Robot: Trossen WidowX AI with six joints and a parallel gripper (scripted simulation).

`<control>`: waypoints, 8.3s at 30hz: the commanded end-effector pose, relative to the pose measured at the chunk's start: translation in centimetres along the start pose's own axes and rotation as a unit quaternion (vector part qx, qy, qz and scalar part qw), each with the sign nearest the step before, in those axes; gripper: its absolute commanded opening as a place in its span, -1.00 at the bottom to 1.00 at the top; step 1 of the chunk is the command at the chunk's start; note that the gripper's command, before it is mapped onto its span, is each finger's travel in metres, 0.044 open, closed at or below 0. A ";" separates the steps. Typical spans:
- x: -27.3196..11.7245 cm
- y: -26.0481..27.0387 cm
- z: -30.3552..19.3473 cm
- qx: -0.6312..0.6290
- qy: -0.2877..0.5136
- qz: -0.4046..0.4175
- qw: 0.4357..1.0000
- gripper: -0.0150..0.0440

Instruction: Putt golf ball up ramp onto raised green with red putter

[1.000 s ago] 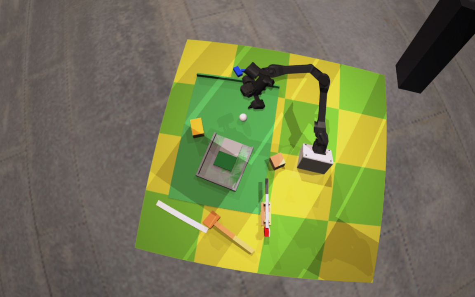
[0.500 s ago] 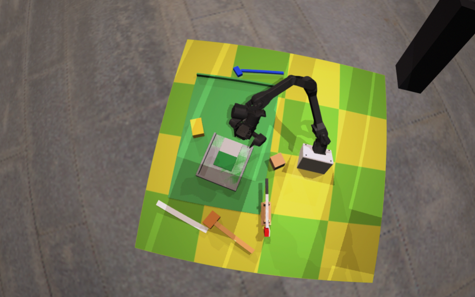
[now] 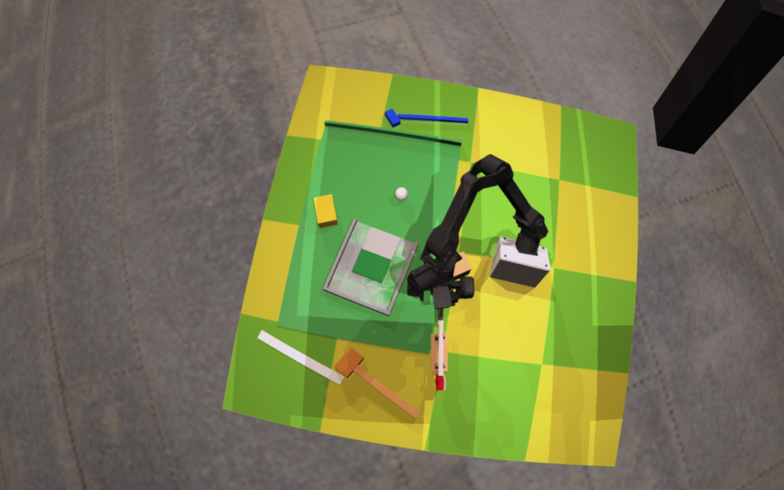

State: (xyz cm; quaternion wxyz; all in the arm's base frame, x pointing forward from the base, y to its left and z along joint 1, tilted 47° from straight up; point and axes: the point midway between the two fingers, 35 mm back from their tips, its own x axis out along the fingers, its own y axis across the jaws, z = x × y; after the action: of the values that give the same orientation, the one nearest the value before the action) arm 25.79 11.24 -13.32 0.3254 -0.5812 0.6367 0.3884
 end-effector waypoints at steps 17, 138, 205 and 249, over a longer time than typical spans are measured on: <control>5.2 1.1 -0.4 -0.024 0.012 0.009 1.000 1.00; -12.9 5.8 -28.4 0.723 0.078 -0.097 0.679 -0.49; -7.5 9.7 -35.3 0.806 0.088 -0.119 0.572 -0.49; -9.6 5.8 -22.5 0.805 0.087 -0.119 0.574 -0.49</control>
State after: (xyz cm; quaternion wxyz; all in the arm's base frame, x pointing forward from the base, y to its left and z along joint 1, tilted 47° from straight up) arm 21.57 -4.94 5.37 0.6402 -0.1833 0.6424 -0.3794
